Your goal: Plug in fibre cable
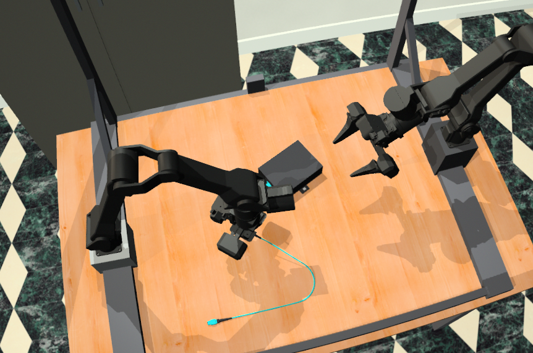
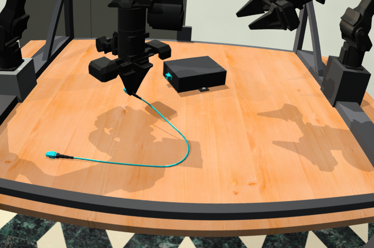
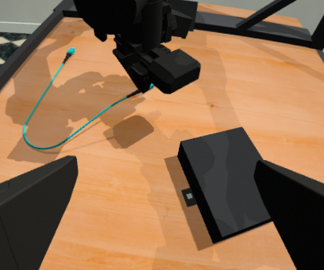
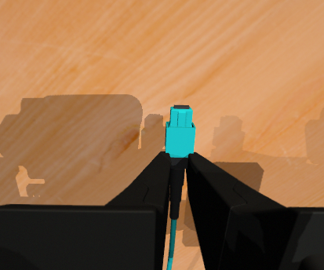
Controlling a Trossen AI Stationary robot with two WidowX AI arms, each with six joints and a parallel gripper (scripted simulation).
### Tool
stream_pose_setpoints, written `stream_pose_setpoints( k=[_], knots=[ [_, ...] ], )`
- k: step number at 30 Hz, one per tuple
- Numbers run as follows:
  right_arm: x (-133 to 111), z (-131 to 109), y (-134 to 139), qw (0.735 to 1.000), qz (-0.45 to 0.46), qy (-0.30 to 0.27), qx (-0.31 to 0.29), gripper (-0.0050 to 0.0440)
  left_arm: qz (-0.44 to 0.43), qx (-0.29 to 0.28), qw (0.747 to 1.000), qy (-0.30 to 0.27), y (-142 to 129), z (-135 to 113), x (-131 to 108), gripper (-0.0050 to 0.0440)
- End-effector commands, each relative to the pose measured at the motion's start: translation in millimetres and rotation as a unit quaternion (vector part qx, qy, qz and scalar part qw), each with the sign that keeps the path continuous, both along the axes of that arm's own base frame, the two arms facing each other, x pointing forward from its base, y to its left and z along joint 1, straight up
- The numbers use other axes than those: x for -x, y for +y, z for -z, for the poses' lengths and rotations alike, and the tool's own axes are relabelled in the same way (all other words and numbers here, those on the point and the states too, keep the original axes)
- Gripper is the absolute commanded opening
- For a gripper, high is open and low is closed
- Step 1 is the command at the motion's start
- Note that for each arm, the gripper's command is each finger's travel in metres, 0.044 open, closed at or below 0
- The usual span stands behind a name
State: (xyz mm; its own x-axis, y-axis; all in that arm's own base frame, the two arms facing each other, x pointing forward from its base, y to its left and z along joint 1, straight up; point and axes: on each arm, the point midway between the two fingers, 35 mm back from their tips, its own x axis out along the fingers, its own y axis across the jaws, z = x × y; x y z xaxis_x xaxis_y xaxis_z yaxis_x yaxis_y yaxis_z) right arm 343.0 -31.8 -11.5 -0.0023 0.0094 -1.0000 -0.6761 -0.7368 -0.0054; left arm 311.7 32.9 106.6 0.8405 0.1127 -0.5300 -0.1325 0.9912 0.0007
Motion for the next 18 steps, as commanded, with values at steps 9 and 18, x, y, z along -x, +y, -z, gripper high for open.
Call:
stream_pose_setpoints(
  k=[9, 18],
  knots=[
    [-17.7, -1.0, 52.2, 1.0, 0.0, -0.008, 0.0, 0.0003, 0.0, 0.0, 1.0, -0.009, -0.3, -6.5, -2.1, 0.044],
    [-26.0, 9.5, 93.2, 1.0, 0.0, -0.008, -0.003, 0.0003, 0.0, 0.0, 1.0, -0.009, -0.3, -6.5, -2.1, 0.044]
  ],
)
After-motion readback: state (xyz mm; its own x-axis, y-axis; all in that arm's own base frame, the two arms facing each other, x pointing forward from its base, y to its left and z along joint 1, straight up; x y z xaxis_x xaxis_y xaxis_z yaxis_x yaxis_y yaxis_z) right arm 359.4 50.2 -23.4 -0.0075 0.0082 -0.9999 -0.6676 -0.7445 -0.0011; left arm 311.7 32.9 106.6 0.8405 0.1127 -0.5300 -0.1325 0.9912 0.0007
